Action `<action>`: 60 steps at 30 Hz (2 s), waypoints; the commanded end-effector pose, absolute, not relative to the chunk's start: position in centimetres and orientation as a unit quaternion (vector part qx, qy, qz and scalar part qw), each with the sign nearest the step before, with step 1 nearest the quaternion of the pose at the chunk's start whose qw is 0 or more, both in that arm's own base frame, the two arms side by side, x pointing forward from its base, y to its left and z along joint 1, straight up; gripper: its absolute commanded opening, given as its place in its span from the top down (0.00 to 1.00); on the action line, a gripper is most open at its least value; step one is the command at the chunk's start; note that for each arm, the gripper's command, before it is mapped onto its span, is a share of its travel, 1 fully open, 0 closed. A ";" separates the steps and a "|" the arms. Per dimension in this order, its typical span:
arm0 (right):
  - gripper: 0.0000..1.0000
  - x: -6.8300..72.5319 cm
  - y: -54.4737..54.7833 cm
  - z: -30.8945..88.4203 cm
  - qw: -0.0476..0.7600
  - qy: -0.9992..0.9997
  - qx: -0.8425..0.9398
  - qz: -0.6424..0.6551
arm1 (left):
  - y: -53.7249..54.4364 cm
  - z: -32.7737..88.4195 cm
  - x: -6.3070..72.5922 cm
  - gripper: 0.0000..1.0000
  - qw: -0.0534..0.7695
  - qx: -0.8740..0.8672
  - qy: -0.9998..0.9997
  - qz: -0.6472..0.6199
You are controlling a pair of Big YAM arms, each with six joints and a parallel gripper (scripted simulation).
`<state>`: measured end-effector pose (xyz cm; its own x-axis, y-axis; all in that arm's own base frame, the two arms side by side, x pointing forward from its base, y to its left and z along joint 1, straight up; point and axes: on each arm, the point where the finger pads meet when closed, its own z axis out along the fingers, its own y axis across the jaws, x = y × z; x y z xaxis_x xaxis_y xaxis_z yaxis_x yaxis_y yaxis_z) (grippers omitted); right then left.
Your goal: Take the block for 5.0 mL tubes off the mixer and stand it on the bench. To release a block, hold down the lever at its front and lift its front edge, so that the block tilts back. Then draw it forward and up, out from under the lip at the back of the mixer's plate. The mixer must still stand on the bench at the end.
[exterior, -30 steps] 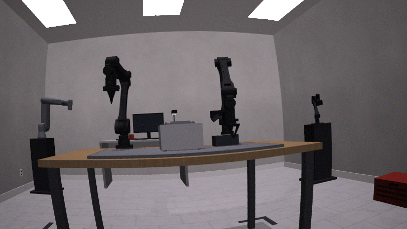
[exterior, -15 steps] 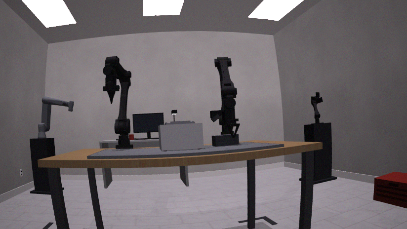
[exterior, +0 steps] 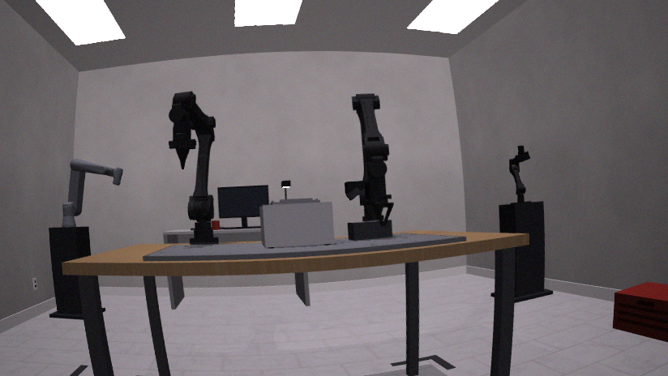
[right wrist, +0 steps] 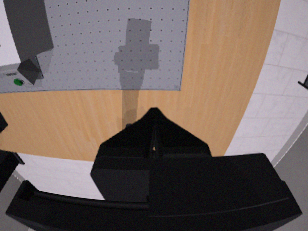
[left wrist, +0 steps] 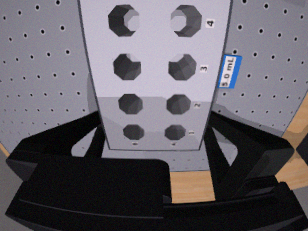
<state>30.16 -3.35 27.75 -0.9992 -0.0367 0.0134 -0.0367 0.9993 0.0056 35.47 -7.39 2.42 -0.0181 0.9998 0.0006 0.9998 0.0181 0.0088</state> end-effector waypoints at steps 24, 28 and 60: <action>1.00 30.3 -3.1 27.4 0.007 -1.000 0.020 -0.004 | -7.3 4.2 37.7 1.00 0.034 0.693 0.720 0.020; 1.00 30.3 -3.1 27.4 0.007 -1.000 0.020 -0.004 | -7.3 4.2 37.6 1.00 0.033 0.694 0.719 0.020; 1.00 31.8 -3.3 30.1 -0.026 -0.999 0.020 0.000 | -7.2 3.2 37.0 0.00 0.024 0.699 0.715 0.013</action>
<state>30.02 -3.33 27.51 -0.9991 -0.0368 0.0197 -0.0366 0.9993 0.0065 35.37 -7.27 2.13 -0.0197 0.9998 -0.0003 0.9998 0.0197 0.0074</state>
